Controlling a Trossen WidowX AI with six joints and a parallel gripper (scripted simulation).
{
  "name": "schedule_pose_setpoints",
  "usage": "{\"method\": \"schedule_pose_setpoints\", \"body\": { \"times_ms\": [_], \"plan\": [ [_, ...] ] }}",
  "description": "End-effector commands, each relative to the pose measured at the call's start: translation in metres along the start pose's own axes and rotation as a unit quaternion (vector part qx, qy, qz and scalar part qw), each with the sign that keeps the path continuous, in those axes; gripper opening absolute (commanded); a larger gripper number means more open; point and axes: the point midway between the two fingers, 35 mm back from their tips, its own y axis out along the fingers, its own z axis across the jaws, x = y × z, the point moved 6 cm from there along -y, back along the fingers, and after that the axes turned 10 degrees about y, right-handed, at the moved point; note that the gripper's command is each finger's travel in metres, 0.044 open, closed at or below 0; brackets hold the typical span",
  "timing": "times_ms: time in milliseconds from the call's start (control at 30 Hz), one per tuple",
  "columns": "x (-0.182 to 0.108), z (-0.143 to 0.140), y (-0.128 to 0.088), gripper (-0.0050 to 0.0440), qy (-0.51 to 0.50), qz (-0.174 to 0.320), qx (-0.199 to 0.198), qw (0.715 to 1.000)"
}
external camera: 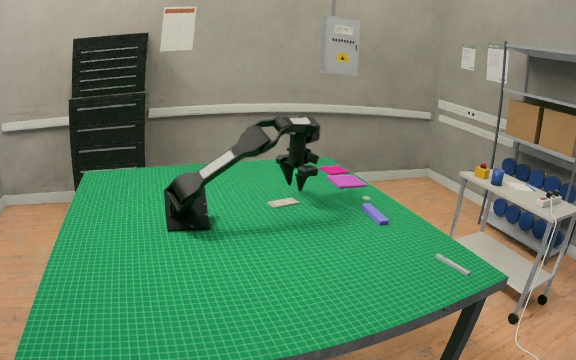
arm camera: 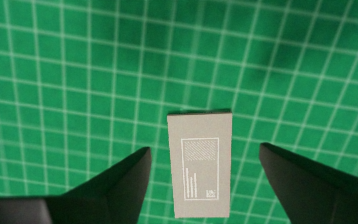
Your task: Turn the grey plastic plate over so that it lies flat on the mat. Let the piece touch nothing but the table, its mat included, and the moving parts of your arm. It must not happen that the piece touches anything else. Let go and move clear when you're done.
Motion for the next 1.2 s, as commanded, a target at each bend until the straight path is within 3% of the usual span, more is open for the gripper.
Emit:
{"method": "schedule_pose_setpoints", "body": {
  "times_ms": [0,1167],
  "plan": [
    [0.001,-0.003,0.005,0.0314,0.0,0.002,-0.002,1.0],
    [0.002,-0.002,0.033,0.0314,0.001,0.002,-0.002,1.0]
  ]
}}
